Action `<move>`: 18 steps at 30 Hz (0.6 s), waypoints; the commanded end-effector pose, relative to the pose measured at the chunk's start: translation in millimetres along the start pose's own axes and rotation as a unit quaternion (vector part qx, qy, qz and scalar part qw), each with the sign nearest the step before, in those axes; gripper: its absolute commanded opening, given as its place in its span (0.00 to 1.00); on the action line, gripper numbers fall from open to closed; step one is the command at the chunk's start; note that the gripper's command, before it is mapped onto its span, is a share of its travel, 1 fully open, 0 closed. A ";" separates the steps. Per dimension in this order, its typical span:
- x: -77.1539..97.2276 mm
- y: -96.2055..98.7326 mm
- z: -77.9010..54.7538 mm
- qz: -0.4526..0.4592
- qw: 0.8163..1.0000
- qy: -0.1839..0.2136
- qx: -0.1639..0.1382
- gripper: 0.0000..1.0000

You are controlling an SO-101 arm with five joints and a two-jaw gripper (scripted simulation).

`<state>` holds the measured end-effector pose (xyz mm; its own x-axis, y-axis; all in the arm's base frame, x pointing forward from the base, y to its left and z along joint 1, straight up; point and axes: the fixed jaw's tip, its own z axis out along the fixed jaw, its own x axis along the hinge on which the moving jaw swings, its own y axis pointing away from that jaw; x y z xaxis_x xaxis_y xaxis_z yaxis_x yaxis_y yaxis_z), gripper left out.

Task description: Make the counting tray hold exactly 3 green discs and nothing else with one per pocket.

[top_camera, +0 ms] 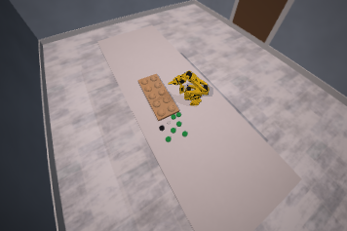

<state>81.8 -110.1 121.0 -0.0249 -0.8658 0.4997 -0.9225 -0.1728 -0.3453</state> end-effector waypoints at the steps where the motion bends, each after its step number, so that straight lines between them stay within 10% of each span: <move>1: -53.4 -29.1 -11.4 -0.126 0.990 -0.031 0.049 1.00; 18: -53.5 -29.6 -11.7 -0.126 0.990 -0.034 0.049 1.00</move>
<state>81.8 -110.1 121.0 -0.0249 -0.8658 0.4997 -0.9225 -0.1728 -0.3453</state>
